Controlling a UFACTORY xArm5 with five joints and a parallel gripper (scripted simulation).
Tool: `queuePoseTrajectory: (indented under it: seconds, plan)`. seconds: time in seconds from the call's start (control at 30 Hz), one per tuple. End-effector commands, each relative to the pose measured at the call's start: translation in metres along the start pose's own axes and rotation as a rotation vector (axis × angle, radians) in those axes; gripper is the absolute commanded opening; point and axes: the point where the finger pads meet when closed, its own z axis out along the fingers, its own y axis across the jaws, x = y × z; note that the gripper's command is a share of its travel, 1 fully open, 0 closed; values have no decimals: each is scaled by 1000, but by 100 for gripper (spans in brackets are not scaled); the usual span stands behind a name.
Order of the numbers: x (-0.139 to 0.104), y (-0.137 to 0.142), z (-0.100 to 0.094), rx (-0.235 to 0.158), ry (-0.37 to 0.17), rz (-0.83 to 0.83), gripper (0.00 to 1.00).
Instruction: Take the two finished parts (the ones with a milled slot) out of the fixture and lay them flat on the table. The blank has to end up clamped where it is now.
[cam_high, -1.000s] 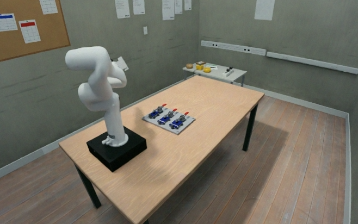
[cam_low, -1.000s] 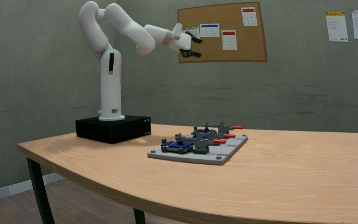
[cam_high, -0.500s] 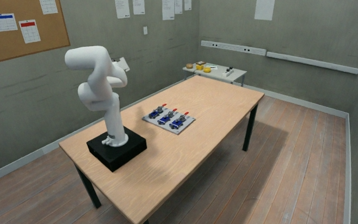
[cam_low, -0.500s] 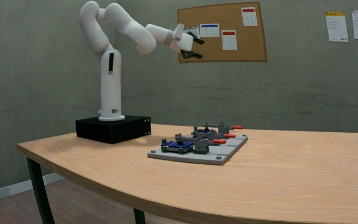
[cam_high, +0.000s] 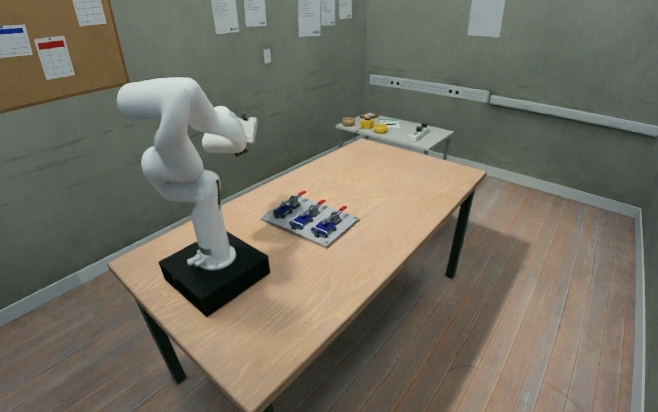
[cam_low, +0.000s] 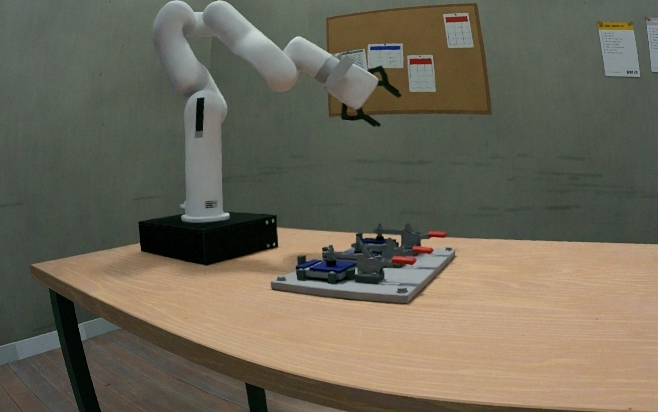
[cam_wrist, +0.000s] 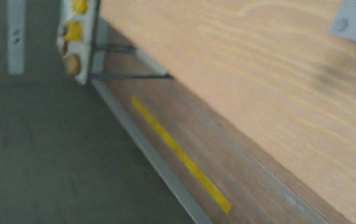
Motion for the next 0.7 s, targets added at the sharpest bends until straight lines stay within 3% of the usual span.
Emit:
queuePoseTrajectory:
  seconds: [0.0, 0.07, 0.1, 0.13, 0.17, 0.2, 0.27, 0.3, 0.33, 0.5, 0.67]
  plan:
    - [43, 11, 19, -125, 84, 233, 100]
    - [43, 11, 19, -149, 101, 279, 100]
    - [60, 18, 23, -182, 138, 369, 100]
    - [60, 18, 23, -192, 145, 388, 100]
    - [77, 26, 25, -212, 174, 457, 100]
    - [77, 26, 25, -232, 191, 498, 100]
    - [77, 26, 25, -232, 191, 498, 100]
    - [94, 34, 26, -271, 243, 613, 100]
    - [110, 43, 26, -283, 270, 671, 100]
    - [126, 52, 25, -338, 350, 838, 100]
    - [168, 78, 15, -395, 488, 1097, 100]
